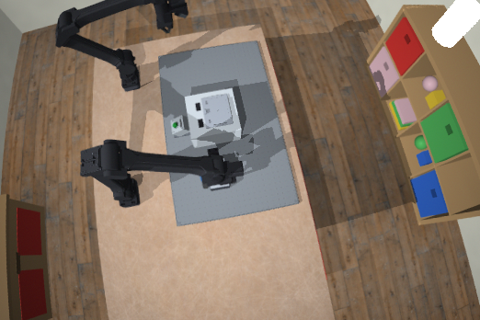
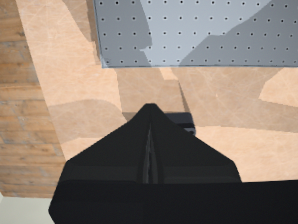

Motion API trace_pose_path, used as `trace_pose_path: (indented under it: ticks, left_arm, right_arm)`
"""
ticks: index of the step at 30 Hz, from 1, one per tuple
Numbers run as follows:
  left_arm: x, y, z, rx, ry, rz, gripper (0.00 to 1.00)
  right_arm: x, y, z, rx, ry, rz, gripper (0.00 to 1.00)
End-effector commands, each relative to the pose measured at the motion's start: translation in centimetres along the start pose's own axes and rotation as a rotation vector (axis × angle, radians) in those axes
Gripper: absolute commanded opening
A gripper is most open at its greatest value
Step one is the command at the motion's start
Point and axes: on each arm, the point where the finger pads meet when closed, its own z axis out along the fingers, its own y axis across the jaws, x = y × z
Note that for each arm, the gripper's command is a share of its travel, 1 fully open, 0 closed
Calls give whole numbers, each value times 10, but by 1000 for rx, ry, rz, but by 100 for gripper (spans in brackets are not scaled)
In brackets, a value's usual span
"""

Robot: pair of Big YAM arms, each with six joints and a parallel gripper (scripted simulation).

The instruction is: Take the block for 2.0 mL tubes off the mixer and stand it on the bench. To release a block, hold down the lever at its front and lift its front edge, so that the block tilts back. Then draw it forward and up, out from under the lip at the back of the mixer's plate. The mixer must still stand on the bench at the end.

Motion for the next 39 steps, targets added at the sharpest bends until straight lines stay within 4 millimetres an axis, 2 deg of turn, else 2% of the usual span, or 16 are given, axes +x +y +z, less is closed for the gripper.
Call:
trace_pose_path:
  ticks: [1, 3, 4, 5, 11, 15, 27, 34, 39]
  left_arm:
    - [0, 0, 4, 1, 13, 10, 0]
    - [1, 0, 5, 1, 15, 10, 0]
    - [1, -1, 5, 1, 16, 10, 0]
    - [1, -1, 5, 1, 17, 10, 0]
    - [-2, 0, 0, -1, 4, 10, 0]
    - [-5, 0, -6, -4, -12, 11, 0]
    - [-14, 1, -22, -10, -50, 12, 0]
    - [-15, 1, -24, -11, -55, 12, 0]
    - [-16, 2, -26, -12, -60, 12, 0]
  right_arm:
    - [4, -22, -16, 59, 0, 14, 100]
    - [4, -22, -16, 59, 0, 14, 100]
    - [-2, -33, -30, 65, 23, -52, 100]
    - [-1, -37, -34, 85, 11, -26, 100]
    - [0, -26, -19, 38, 19, -39, 100]
    - [7, -22, -12, 34, 19, -7, 100]
    - [6, -2, 4, -12, 16, -5, 100]
    - [6, 5, 6, -40, 14, -6, 100]
    - [5, 8, -1, -39, 14, -7, 100]
